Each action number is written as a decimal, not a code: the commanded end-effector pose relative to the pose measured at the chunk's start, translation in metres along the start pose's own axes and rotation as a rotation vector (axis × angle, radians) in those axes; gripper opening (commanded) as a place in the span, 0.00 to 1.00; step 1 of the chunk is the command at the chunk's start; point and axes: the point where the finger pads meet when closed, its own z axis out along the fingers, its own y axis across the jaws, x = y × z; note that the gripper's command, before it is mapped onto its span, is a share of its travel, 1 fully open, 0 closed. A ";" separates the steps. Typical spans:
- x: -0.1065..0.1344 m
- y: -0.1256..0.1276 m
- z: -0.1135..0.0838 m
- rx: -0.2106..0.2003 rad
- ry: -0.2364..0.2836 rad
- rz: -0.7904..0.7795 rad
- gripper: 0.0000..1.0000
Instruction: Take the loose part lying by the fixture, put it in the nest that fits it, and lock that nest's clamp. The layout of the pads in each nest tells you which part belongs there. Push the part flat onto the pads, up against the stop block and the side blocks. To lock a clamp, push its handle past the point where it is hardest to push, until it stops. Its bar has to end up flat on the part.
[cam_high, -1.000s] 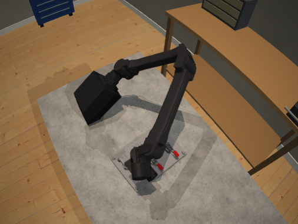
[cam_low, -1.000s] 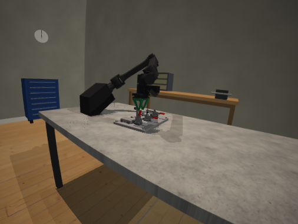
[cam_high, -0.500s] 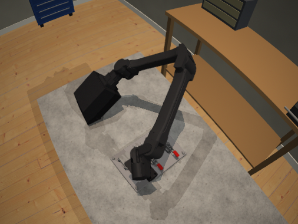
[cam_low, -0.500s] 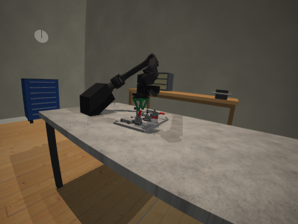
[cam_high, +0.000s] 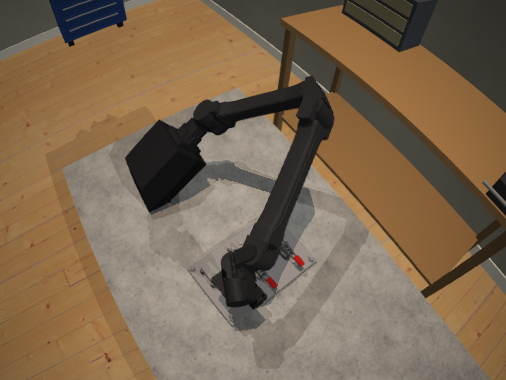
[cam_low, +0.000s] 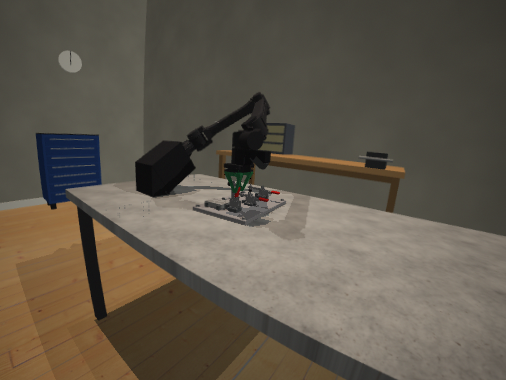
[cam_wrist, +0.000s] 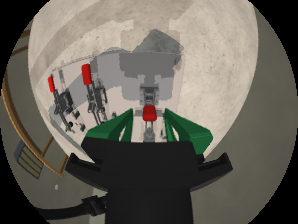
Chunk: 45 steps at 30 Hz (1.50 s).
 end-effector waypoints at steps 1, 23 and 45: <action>0.008 -0.001 0.023 -0.009 0.020 0.026 0.45; 0.007 0.000 0.025 -0.006 0.014 0.028 0.45; 0.007 -0.002 0.023 -0.003 0.012 0.030 0.00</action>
